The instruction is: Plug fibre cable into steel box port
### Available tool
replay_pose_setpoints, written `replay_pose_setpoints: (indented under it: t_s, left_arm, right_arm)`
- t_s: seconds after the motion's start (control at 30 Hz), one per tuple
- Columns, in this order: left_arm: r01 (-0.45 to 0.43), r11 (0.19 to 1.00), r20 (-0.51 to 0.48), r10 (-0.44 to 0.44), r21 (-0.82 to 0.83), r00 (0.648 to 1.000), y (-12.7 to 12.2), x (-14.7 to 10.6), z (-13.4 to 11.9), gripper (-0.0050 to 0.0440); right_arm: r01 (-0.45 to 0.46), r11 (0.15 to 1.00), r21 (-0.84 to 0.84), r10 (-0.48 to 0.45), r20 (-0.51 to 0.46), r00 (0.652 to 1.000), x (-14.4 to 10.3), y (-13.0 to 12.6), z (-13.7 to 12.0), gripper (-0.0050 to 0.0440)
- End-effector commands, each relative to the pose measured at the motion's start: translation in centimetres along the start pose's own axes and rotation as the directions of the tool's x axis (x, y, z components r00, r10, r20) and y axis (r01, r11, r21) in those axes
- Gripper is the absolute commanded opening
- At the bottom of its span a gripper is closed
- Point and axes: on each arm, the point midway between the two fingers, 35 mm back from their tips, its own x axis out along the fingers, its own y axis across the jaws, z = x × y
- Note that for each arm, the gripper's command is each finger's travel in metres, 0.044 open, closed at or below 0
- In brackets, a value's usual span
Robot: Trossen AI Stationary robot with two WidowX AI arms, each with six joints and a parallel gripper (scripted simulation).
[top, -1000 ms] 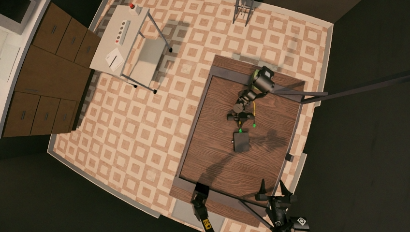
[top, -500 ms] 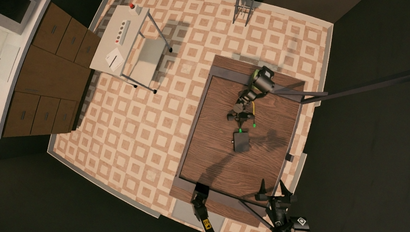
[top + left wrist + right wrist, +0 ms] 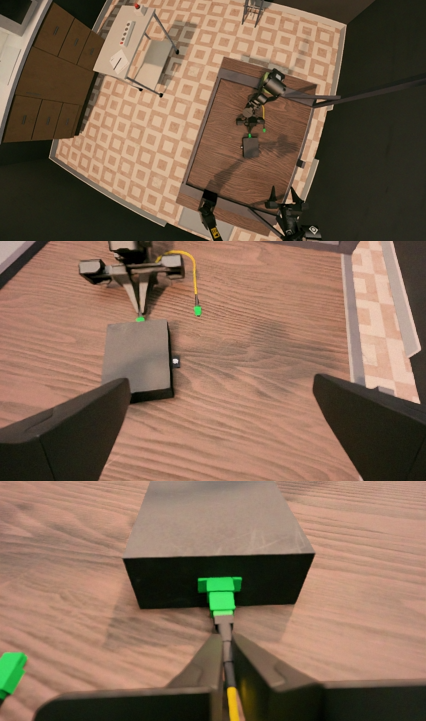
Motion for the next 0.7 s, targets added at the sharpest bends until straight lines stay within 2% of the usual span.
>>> replay_pose_setpoints:
  t_s: [0.0, 0.1, 0.67]
  left_arm:
    - [0.015, 1.0, 0.008, -0.015, -0.021, 1.0, 0.0, -0.6, 0.8, 0.044]
    - [0.015, 1.0, 0.008, -0.015, -0.021, 1.0, 0.0, -0.6, 0.8, 0.044]
    - [0.015, 1.0, 0.008, -0.015, -0.021, 1.0, 0.0, -0.6, 0.8, 0.044]
  right_arm:
    - [0.016, 1.0, -0.023, -0.015, 0.032, 0.999, 0.4, -0.6, 2.0, -0.0027]
    - [0.016, 1.0, -0.023, -0.015, 0.033, 0.999, 0.7, -0.6, 2.5, -0.005]
    - [0.01, 1.0, -0.02, -0.01, 0.033, 0.999, 1.6, -0.1, 5.7, -0.005]
